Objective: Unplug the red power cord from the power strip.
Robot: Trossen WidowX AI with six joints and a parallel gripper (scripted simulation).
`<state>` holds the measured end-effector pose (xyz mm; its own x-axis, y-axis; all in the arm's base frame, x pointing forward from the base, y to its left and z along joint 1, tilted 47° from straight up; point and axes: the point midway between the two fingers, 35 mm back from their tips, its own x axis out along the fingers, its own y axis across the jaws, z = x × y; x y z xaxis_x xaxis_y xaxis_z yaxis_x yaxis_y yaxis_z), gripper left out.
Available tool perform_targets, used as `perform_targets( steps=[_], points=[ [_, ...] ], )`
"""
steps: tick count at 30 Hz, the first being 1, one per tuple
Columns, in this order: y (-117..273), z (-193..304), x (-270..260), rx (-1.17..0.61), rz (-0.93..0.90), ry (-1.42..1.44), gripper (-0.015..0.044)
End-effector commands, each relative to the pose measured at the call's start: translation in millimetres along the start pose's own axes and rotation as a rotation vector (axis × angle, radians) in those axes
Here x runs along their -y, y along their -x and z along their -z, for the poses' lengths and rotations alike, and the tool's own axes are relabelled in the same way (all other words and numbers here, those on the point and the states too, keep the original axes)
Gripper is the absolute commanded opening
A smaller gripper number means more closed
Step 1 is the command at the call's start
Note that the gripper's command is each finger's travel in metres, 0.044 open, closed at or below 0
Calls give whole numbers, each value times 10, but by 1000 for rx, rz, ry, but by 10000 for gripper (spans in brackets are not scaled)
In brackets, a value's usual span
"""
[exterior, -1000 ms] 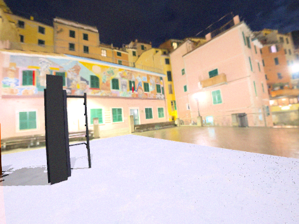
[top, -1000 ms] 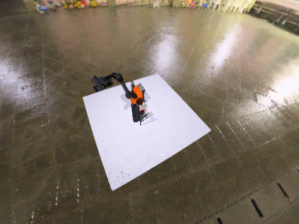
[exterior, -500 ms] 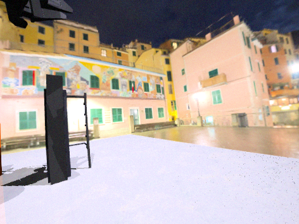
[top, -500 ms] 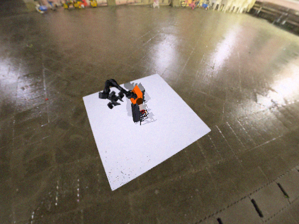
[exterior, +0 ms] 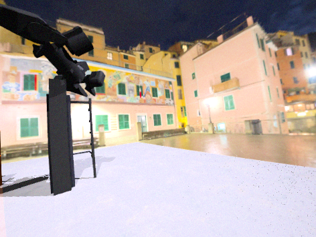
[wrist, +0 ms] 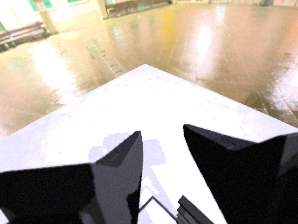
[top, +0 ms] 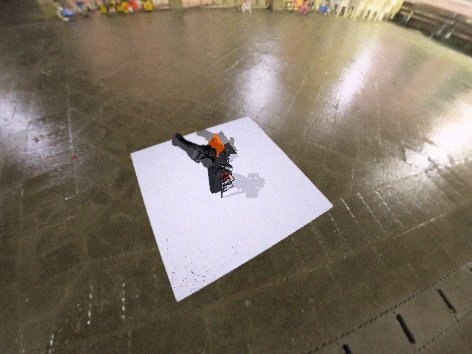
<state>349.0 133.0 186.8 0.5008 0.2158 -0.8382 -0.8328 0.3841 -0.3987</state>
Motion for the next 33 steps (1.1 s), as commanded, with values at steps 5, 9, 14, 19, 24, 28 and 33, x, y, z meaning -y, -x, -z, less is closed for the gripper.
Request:
perform_targets(
  steps=[5,9,14,19,24,28,33],
  points=[
    [-667,472,-655,-408,-186,215,160],
    [-812,849,-888,-658,-258,331,160],
    [-822,1331,-1079,-1021,-337,562,160],
    [-812,1391,-1094,-1075,-348,607,160],
    [-812,1391,-1094,-1075,-348,607,160],
    [-808,1393,-1082,-1075,-348,607,160],
    [-759,1415,-1037,-1075,-348,607,160]
  ],
)
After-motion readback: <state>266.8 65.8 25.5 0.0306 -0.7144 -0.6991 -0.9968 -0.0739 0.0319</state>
